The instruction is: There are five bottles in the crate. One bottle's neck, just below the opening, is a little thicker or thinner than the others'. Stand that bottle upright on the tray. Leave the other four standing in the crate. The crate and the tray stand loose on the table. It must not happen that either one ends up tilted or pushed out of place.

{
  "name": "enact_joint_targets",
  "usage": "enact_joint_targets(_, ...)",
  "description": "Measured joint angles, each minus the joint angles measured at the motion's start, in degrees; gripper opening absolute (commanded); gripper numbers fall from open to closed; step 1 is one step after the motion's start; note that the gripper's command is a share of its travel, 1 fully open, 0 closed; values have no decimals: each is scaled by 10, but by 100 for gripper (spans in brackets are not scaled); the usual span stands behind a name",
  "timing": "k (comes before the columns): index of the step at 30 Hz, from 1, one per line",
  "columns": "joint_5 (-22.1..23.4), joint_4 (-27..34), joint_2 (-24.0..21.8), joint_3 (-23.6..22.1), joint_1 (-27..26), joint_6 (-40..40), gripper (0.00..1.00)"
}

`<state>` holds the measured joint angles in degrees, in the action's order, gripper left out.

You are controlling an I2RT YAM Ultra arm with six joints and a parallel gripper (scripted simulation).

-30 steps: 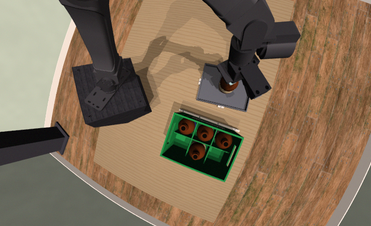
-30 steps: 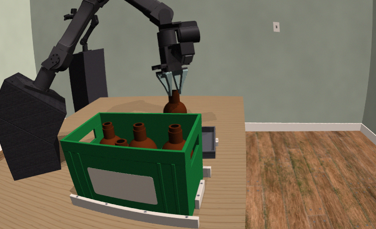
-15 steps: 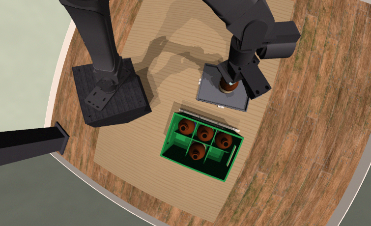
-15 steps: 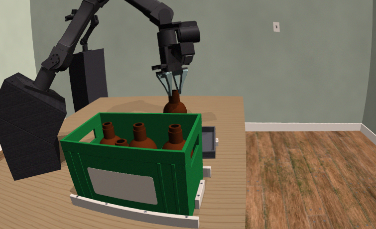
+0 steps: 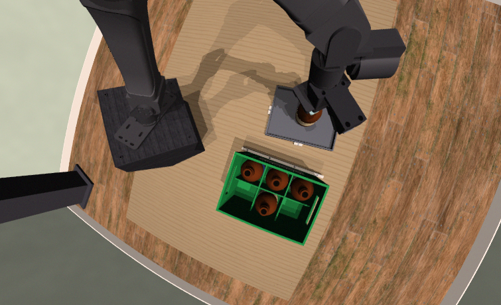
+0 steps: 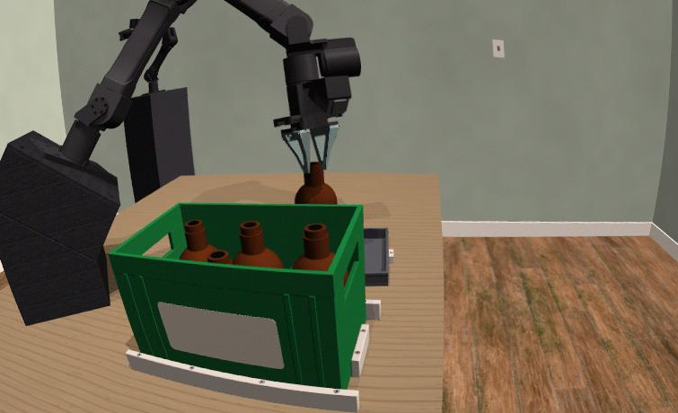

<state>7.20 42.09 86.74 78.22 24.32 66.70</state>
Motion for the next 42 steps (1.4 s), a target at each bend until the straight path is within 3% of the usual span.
enact_joint_targets(42,0,-11,6,-7,0,0,0)
